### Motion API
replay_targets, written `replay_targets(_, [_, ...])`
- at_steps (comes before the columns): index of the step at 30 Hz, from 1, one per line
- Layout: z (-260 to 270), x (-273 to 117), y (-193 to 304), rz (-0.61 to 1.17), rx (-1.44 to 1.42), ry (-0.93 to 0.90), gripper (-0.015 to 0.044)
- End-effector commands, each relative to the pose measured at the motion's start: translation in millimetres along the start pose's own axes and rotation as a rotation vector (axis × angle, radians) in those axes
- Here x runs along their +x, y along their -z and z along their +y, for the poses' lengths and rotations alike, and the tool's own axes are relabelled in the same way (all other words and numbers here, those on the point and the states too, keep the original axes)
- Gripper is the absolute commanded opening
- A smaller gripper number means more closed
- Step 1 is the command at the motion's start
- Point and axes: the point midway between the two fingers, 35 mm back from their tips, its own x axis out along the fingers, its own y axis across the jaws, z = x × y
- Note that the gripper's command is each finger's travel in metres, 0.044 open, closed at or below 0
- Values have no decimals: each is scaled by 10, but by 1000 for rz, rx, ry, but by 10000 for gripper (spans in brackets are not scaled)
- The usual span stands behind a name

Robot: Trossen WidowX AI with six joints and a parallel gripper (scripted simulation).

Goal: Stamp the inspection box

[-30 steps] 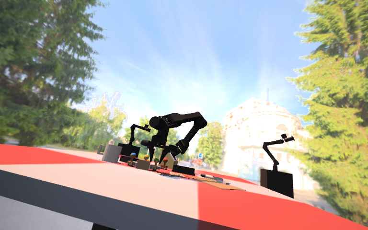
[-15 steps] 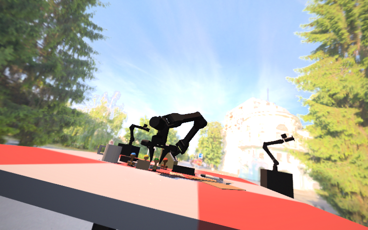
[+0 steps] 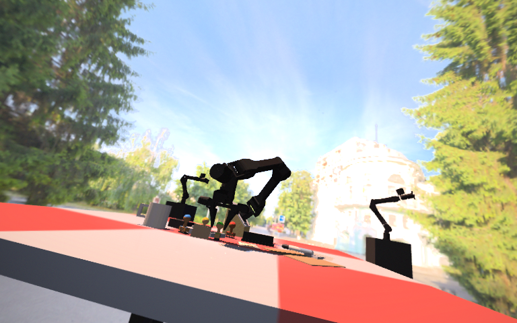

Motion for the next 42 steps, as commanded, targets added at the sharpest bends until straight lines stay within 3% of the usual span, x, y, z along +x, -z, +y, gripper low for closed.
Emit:
replay_targets(1, [44, 158, 61, 37, 2, -17, 214])
replay_targets(16, [44, 158, 61, 37, 2, -17, 214])
replay_targets(17, [0, 0, -1, 0, 0, 0, 207])
replay_targets(34, [0, 0, -1, 0, 0, 0, 93])
replay_targets(38, [0, -12, -3, -1, 0, 2, 0])
replay_targets(42, [0, -31, -6, -2, 0, 5, 0])
